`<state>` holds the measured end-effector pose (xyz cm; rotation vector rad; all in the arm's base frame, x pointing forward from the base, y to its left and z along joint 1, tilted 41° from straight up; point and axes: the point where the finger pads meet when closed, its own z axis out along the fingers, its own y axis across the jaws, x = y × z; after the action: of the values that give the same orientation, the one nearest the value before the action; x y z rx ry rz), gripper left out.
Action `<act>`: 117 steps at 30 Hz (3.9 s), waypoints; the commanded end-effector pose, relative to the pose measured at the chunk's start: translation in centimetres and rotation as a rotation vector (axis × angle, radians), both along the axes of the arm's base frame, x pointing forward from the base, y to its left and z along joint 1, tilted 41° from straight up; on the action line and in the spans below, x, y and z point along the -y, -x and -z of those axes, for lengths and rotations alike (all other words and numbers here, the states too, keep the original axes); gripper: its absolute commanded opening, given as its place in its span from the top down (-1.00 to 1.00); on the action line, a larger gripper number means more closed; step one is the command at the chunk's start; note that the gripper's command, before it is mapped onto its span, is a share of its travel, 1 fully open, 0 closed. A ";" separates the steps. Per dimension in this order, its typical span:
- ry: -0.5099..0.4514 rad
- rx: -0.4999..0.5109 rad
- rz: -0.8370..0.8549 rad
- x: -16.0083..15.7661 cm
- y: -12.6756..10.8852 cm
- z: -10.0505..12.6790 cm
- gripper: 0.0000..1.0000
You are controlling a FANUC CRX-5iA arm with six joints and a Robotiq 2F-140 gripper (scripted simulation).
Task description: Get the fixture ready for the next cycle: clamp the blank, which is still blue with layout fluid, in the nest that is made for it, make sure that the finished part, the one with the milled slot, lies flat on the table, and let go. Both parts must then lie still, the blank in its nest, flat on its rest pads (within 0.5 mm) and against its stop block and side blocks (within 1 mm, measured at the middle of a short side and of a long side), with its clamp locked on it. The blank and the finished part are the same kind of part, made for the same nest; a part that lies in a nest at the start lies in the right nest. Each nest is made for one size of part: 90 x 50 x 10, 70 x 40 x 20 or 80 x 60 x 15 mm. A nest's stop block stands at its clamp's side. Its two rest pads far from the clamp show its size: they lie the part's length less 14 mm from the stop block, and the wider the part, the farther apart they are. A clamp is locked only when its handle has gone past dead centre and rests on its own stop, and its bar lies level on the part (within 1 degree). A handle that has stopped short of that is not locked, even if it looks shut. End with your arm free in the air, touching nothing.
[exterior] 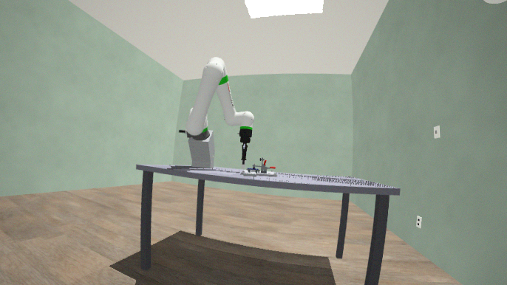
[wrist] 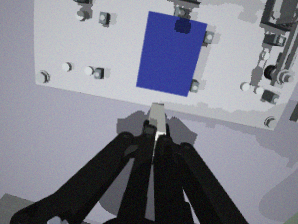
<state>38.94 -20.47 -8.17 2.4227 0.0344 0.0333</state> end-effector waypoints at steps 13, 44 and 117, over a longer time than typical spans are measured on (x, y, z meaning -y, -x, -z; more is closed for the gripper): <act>0.000 0.000 0.000 -2.3 0.1 -2.7 1.00; 0.000 0.000 0.000 -2.3 0.1 -2.6 1.00; 0.000 0.000 0.000 -4.5 -7.2 4.2 1.00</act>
<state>46.12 -15.96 -12.27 2.4226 0.0340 0.0322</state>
